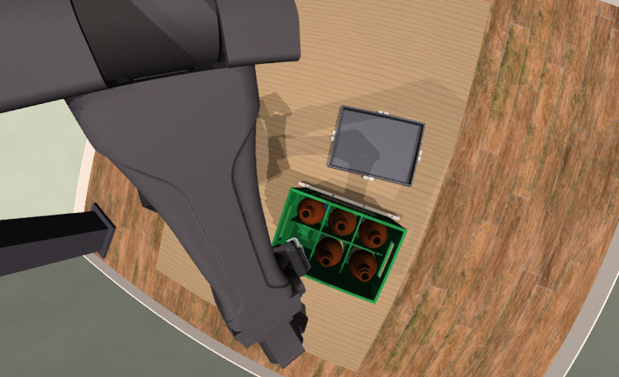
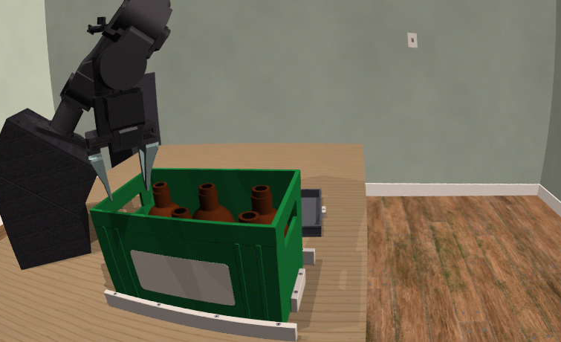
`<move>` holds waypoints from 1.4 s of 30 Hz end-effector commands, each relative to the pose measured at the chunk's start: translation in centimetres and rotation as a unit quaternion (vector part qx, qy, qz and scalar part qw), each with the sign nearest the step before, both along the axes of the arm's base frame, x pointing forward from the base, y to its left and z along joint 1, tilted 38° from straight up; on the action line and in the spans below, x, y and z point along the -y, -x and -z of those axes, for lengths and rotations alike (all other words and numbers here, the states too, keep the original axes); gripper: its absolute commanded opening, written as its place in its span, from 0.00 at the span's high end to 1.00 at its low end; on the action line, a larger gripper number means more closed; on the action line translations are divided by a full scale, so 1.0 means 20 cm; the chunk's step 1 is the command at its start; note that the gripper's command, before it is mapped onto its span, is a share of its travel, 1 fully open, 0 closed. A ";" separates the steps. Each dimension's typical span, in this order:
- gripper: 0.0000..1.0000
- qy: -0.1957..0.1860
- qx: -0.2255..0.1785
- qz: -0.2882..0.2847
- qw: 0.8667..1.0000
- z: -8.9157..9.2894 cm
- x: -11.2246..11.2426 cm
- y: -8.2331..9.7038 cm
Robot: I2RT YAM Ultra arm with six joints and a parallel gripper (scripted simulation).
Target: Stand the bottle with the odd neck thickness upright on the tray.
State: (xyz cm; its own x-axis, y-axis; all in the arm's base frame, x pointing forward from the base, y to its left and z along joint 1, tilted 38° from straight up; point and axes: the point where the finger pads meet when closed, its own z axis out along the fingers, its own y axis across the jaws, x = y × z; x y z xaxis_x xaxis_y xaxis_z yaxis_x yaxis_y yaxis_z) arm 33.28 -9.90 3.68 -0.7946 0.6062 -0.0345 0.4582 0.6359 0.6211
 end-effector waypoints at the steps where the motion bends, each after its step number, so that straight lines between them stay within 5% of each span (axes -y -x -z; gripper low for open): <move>1: 0.39 0.004 0.003 0.005 1.000 0.00 0.04 -0.03; 42: 0.39 0.010 0.010 0.006 1.000 -0.04 0.05 -0.03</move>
